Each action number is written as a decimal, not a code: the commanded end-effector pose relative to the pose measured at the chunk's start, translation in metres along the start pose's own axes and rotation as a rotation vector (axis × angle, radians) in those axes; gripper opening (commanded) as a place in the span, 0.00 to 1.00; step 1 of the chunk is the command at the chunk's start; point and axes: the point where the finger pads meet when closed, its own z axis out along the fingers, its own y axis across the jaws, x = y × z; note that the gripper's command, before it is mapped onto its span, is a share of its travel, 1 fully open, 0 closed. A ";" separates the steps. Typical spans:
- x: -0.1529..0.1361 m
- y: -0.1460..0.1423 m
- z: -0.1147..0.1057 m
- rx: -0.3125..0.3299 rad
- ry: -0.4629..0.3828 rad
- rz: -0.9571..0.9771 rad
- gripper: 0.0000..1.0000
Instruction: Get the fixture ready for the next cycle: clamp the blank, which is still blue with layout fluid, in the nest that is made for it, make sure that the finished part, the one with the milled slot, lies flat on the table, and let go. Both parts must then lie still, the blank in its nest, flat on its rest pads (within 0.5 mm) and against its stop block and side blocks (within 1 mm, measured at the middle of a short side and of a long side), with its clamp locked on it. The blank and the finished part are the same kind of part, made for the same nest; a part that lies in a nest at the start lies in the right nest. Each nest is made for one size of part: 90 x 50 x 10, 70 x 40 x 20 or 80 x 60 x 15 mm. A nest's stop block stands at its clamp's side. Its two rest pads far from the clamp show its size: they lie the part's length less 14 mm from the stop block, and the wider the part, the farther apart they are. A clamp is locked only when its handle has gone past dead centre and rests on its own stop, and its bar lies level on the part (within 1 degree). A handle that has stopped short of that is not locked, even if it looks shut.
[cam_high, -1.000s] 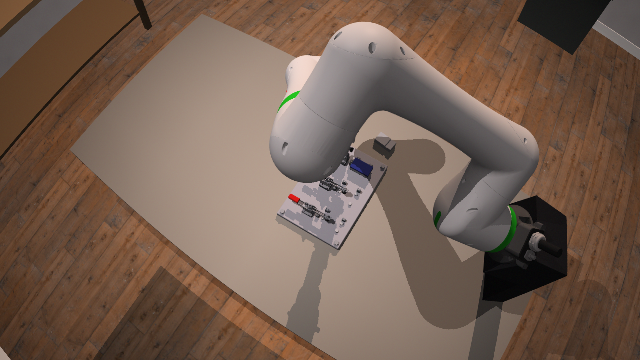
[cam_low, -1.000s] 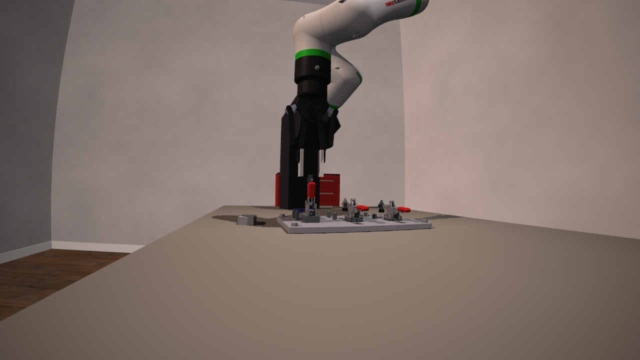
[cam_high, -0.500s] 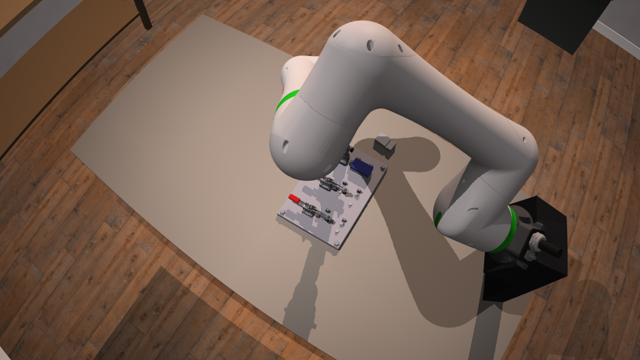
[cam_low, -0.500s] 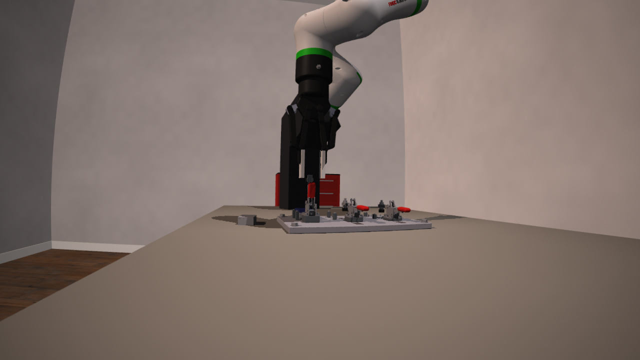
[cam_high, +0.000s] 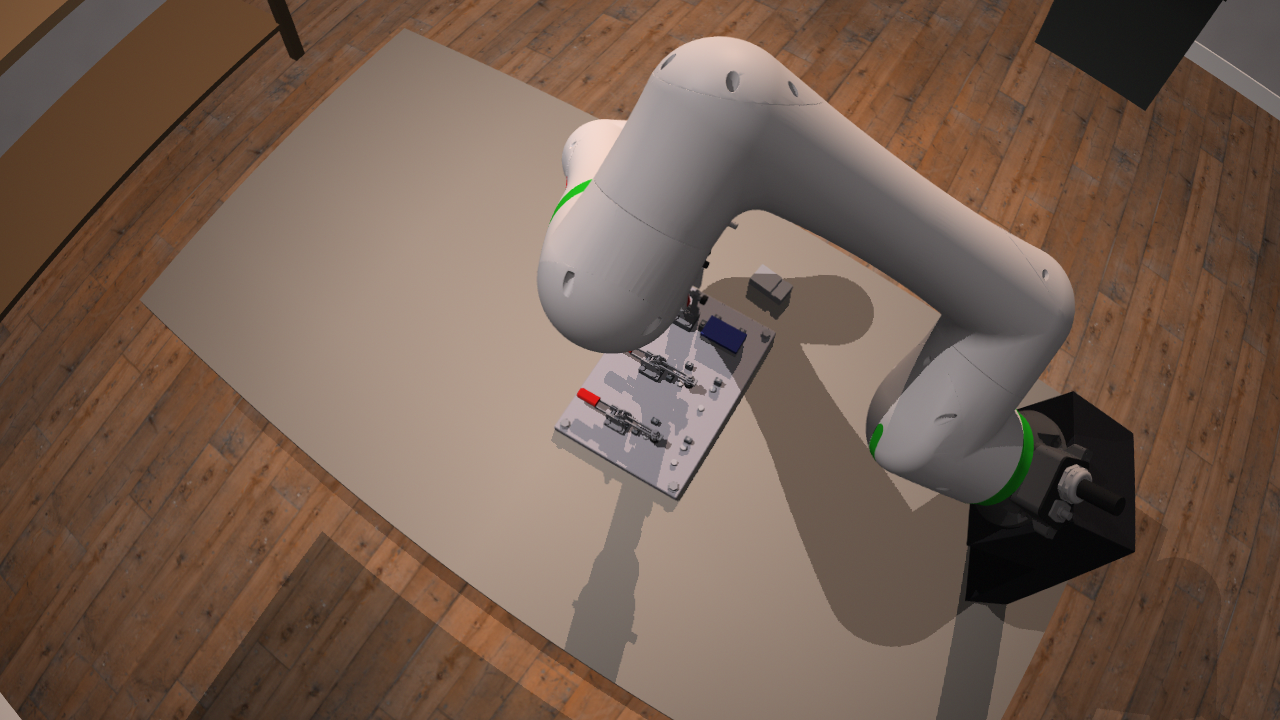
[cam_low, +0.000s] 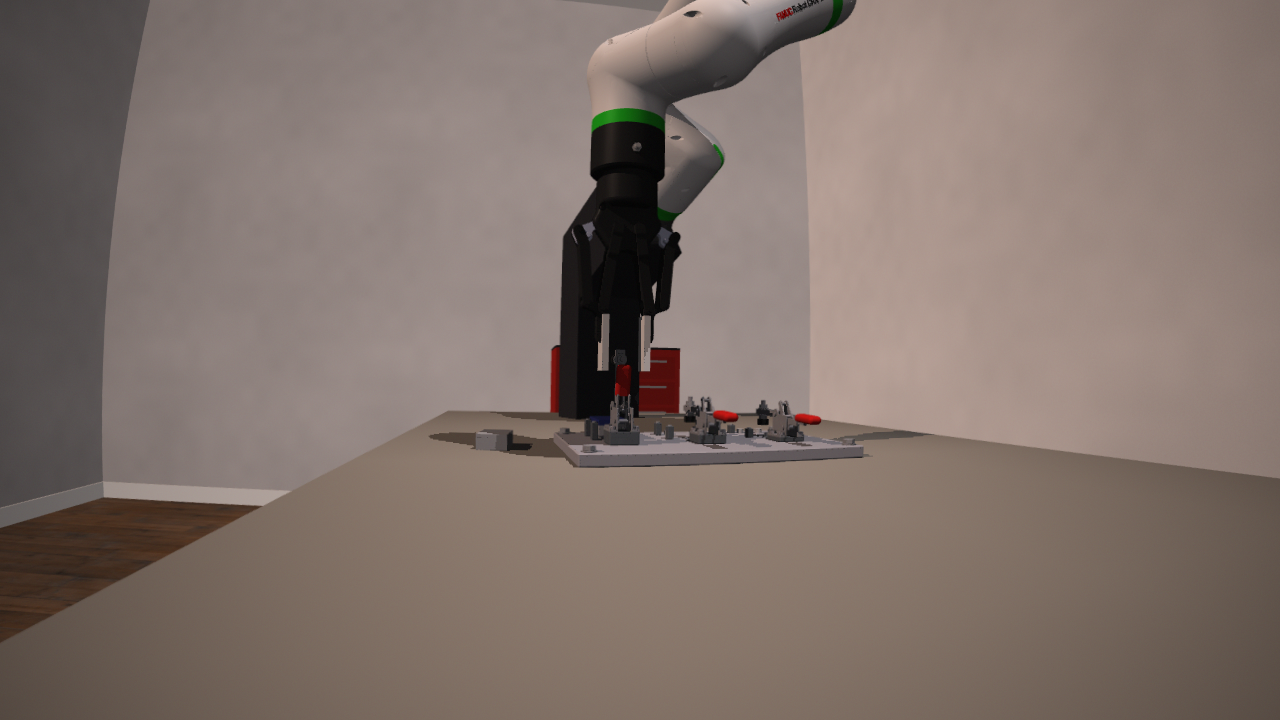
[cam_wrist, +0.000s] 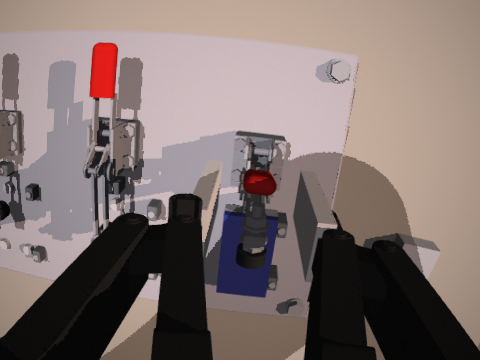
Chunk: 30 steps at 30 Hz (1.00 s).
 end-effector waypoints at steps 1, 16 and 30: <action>0.000 0.000 0.000 0.000 0.000 0.000 0.28; 0.000 0.000 0.009 0.000 0.000 0.000 0.28; 0.000 0.000 0.028 0.000 0.000 0.000 0.28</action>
